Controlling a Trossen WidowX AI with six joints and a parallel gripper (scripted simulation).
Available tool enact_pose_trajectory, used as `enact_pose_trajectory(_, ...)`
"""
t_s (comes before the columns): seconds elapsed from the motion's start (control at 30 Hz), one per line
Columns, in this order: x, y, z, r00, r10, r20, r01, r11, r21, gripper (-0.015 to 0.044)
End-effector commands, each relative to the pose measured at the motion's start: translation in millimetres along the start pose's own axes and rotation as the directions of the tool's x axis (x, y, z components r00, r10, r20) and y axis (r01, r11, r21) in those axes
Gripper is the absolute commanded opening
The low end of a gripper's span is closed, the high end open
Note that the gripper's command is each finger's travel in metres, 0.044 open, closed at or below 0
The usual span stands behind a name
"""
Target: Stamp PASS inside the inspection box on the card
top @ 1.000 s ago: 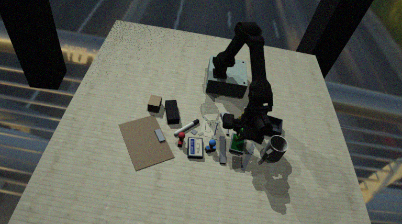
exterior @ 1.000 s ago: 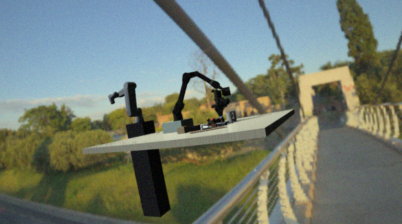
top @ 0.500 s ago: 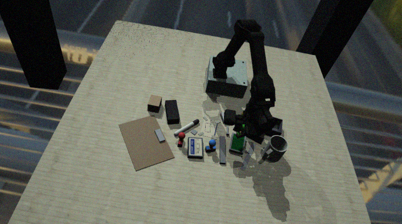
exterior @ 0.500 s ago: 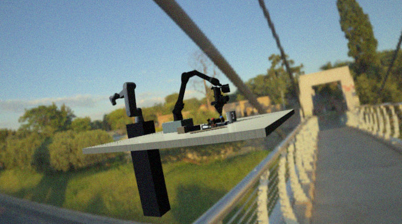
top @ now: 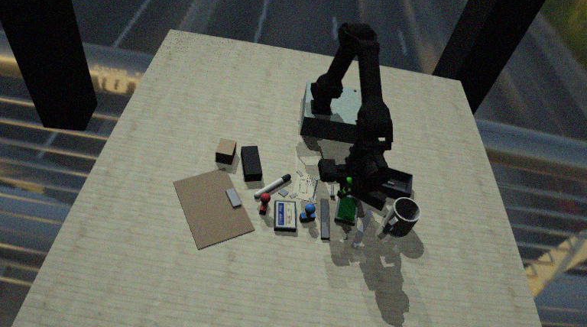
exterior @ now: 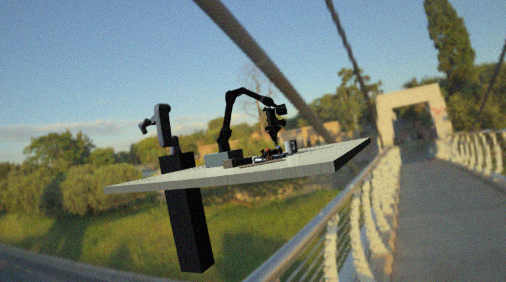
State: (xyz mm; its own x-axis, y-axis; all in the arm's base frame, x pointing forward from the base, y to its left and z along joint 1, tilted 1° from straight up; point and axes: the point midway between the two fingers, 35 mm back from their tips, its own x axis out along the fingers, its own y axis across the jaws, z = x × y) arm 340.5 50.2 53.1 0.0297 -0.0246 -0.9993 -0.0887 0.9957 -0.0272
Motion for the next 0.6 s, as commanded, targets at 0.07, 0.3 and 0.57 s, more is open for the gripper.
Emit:
enact_pose_trajectory(0.07, -1, -18, -10, 1.000, -0.001, 0.004, 0.002, 0.991, -0.133, 0.0000)
enact_pose_trajectory(0.3, -1, -39, -24, 1.000, -0.001, 0.006, 0.003, 0.952, -0.305, 0.0000)
enact_pose_trajectory(0.57, 0, -60, -41, 1.000, -0.003, 0.009, 0.007, 0.872, -0.489, 0.0000)
